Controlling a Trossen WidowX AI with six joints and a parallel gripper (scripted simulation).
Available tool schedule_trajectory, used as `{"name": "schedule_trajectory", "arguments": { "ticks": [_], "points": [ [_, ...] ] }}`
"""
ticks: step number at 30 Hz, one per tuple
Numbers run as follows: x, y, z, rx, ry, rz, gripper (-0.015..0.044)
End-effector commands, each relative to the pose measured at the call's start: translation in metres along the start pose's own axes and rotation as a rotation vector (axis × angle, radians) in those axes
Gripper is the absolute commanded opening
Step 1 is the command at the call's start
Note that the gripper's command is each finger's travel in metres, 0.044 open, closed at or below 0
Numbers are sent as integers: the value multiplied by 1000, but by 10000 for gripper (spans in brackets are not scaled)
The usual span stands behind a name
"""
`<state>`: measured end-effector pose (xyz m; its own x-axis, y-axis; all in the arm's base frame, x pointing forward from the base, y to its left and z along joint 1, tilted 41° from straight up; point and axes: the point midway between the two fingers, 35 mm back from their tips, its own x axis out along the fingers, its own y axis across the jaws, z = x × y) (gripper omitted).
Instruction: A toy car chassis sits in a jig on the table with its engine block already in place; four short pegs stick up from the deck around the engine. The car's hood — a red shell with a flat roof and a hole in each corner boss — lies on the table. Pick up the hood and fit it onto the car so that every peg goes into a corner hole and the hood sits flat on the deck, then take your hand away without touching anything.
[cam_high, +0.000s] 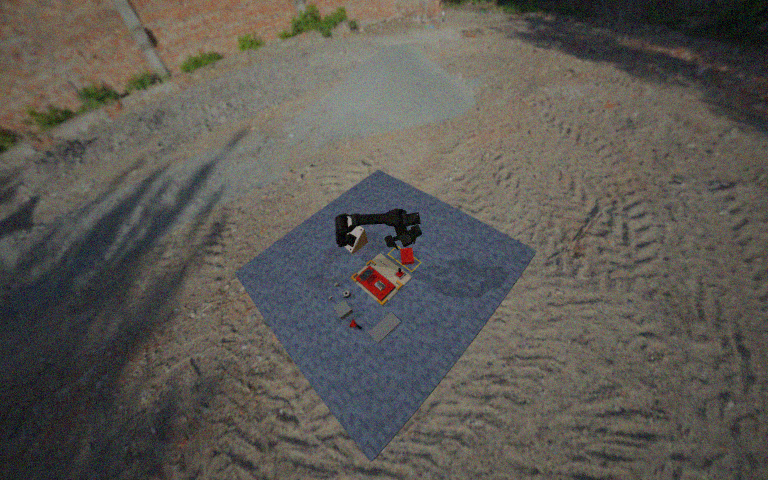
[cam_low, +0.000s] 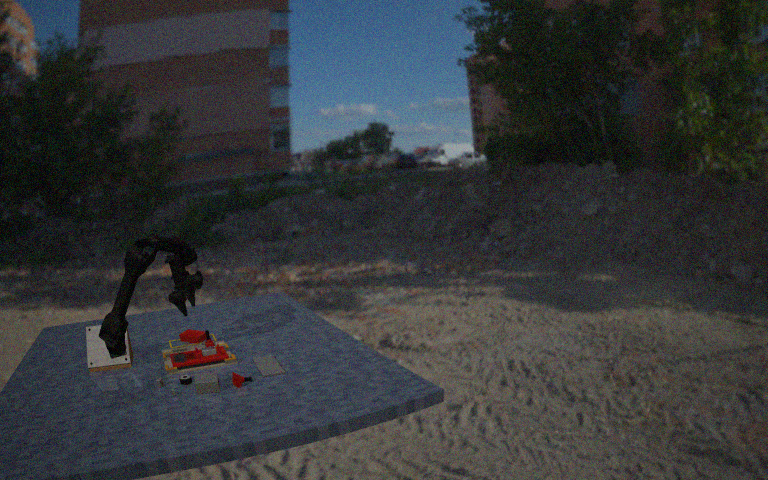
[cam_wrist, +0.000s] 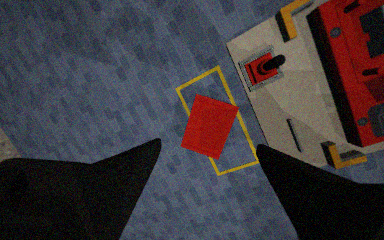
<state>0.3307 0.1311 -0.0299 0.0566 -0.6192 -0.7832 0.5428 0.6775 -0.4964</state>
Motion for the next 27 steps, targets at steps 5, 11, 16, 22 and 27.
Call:
{"name": "schedule_trajectory", "arguments": {
  "ticks": [5, 11, 16, 22, 27],
  "points": [
    [33, 2, -5, 253, 88, -113, 440],
    [33, 2, -6, 253, 88, -113, 440],
    [36, 2, -6, 253, 88, -113, 440],
    [39, 2, -6, 253, 88, -113, 440],
    [42, 2, -6, 253, 88, -113, 440]
  ]
}}
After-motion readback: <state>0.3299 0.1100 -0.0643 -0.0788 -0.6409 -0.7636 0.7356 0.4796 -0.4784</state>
